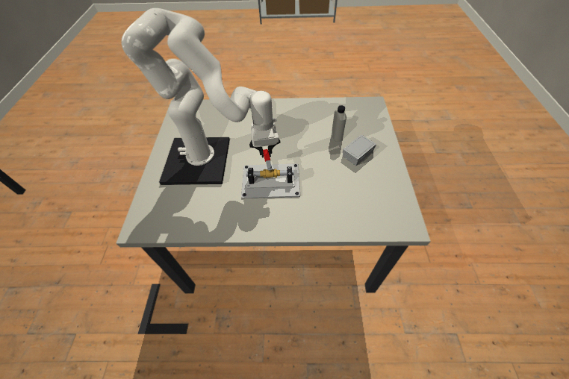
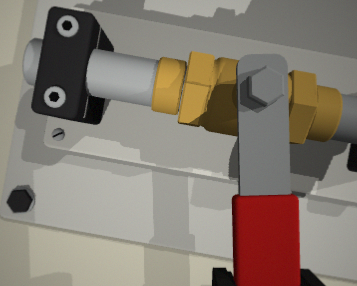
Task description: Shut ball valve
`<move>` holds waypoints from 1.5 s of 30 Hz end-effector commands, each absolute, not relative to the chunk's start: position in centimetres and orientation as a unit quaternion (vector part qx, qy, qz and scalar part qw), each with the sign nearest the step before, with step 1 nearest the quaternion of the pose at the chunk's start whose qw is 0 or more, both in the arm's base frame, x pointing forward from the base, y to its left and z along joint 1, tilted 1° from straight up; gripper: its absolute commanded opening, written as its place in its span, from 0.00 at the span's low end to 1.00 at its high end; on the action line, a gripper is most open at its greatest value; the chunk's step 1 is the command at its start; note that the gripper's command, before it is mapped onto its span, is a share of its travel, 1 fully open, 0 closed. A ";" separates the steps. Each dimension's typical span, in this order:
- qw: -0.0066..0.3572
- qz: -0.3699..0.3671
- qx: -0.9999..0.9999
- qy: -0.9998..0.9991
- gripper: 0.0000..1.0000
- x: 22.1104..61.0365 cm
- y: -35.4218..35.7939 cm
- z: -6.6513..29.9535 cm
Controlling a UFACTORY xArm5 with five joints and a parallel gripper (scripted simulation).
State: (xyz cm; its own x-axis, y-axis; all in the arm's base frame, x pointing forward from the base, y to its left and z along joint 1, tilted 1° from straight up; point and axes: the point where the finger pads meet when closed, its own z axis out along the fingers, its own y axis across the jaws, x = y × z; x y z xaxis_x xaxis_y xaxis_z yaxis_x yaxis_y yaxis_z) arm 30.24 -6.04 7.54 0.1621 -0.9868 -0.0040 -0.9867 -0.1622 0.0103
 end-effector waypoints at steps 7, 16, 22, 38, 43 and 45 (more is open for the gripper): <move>0.001 -0.002 0.746 -0.666 0.00 30.9 -6.1 7.7; 0.001 -0.002 0.725 -0.689 0.00 31.4 -6.0 7.7; 0.001 -0.002 0.716 -0.698 0.00 31.6 -6.0 7.7; 0.001 -0.002 0.698 -0.717 0.00 32.0 -6.0 7.7; 0.001 -0.002 0.698 -0.717 0.00 32.0 -6.0 7.7; 0.001 -0.002 0.698 -0.717 0.00 32.0 -6.0 7.7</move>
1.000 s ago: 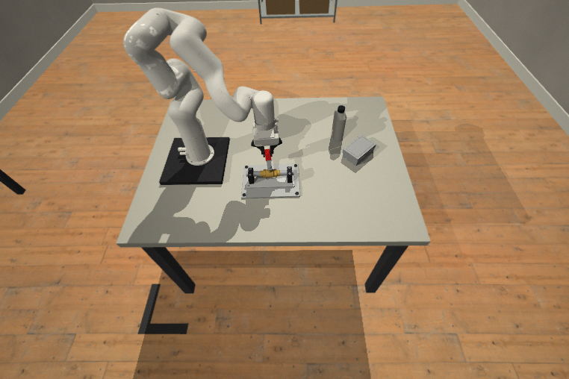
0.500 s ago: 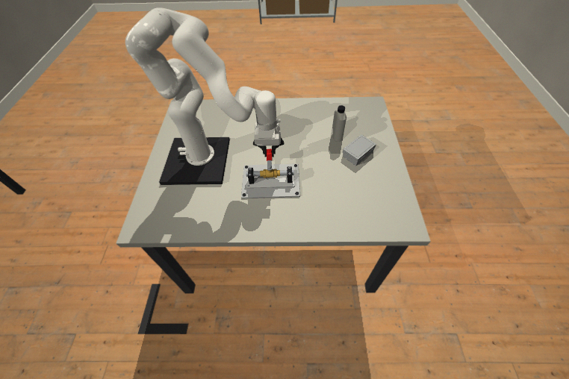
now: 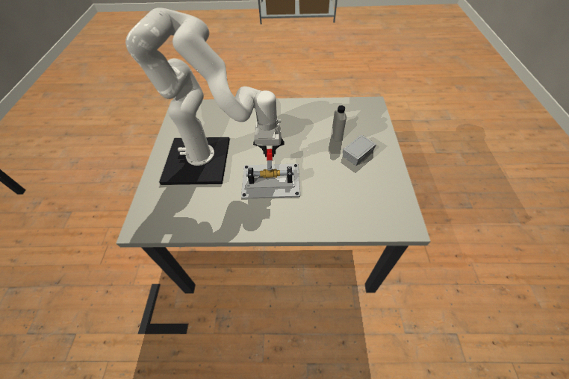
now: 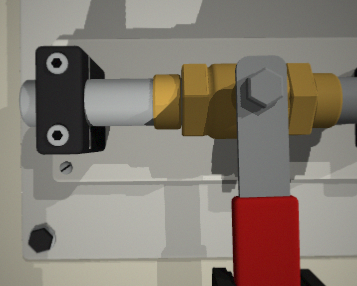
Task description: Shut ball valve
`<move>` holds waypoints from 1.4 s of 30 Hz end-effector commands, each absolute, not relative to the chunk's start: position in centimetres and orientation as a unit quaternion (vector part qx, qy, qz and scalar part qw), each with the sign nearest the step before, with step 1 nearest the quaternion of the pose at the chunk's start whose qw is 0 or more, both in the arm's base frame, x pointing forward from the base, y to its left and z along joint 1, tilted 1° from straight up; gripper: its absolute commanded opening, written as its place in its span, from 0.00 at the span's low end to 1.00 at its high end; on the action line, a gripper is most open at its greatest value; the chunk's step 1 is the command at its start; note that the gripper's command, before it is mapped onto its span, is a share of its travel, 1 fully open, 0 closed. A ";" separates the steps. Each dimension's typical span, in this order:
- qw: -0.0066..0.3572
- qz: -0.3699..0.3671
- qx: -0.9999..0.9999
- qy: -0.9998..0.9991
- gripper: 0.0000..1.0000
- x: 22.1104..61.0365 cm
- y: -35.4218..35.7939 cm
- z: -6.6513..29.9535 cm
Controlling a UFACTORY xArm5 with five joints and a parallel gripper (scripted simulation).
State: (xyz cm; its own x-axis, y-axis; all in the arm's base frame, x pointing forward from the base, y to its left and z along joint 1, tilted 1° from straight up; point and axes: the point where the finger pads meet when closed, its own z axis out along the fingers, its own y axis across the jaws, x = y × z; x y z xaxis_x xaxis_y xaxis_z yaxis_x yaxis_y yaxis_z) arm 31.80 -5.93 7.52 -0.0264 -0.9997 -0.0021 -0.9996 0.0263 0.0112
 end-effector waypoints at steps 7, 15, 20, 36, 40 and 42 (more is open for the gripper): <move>0.001 -0.002 0.692 -0.722 0.00 32.2 -6.0 7.7; 0.001 -0.002 0.678 -0.735 0.00 32.4 -6.1 7.7; 0.001 -0.002 0.678 -0.735 0.00 32.4 -6.1 7.7; 0.001 -0.002 0.678 -0.735 0.69 32.4 -6.1 7.7; 0.001 -0.002 0.678 -0.735 0.69 32.4 -6.1 7.7; 0.001 -0.002 0.678 -0.735 0.69 32.4 -6.1 7.7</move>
